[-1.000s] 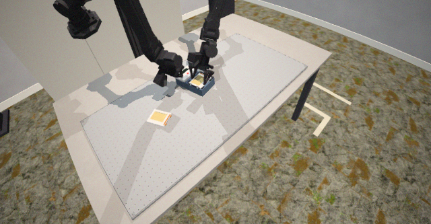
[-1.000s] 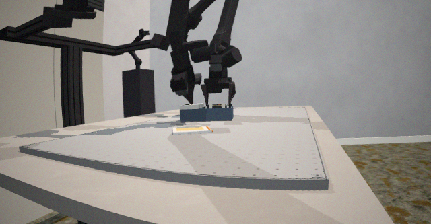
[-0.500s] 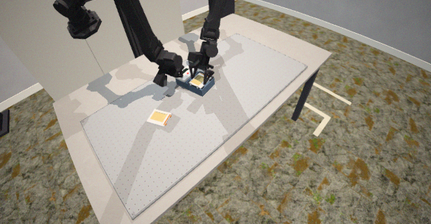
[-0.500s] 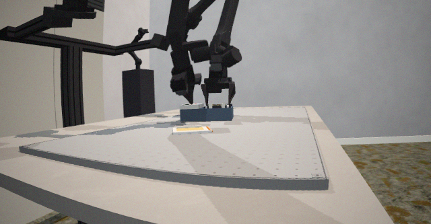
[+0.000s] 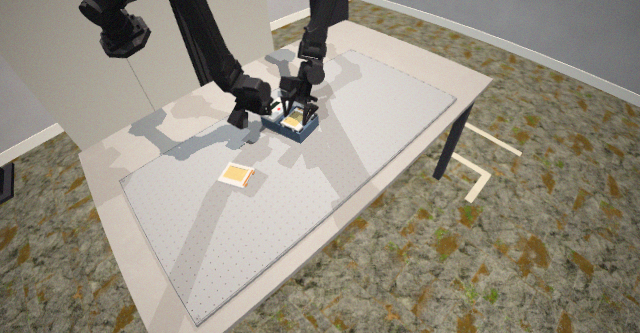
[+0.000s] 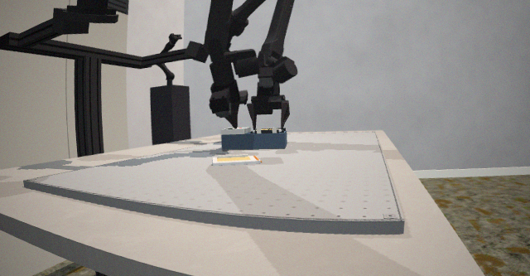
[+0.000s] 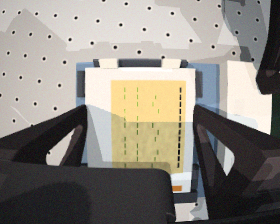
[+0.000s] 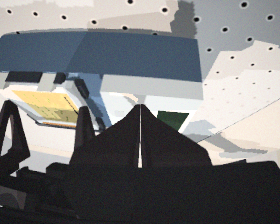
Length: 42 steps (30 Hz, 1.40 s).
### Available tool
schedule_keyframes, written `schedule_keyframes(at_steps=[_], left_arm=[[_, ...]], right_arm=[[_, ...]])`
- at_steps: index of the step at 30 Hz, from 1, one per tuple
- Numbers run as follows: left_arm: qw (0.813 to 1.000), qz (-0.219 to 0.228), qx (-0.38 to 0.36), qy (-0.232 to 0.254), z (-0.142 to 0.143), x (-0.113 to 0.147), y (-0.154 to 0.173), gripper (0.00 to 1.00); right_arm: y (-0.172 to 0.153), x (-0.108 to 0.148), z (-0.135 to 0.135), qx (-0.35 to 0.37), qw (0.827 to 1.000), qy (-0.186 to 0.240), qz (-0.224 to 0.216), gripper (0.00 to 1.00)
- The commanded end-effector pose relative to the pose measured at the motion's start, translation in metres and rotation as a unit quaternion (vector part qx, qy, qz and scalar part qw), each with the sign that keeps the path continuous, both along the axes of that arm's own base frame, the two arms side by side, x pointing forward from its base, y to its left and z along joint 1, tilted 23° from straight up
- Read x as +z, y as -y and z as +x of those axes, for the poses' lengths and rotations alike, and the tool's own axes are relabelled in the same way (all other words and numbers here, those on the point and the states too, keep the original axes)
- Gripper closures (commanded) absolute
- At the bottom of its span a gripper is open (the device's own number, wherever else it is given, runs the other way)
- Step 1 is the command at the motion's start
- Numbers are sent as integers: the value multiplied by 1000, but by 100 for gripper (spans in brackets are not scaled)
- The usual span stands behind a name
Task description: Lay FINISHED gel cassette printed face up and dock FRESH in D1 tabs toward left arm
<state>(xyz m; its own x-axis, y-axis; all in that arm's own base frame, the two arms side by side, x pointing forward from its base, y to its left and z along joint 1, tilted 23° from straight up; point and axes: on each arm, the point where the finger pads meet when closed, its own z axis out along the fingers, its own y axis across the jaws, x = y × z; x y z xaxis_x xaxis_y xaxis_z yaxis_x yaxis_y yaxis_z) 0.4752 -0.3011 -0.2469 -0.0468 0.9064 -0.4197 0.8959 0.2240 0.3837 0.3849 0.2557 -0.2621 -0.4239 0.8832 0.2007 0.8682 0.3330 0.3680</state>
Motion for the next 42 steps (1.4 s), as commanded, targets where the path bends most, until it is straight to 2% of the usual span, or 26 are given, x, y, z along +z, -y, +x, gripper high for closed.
schedule_keyframes(at_steps=[1,39,42], left_arm=[[1000,-12,-7,7,0,6,1,100],[999,-40,-19,14,-1,9,1,100],[997,-71,-33,23,-3,13,0,100]], right_arm=[[47,-51,-6,-32,998,-24,-43,100],[47,-51,-6,-32,998,-24,-43,100],[47,-51,-6,-32,998,-24,-43,100]])
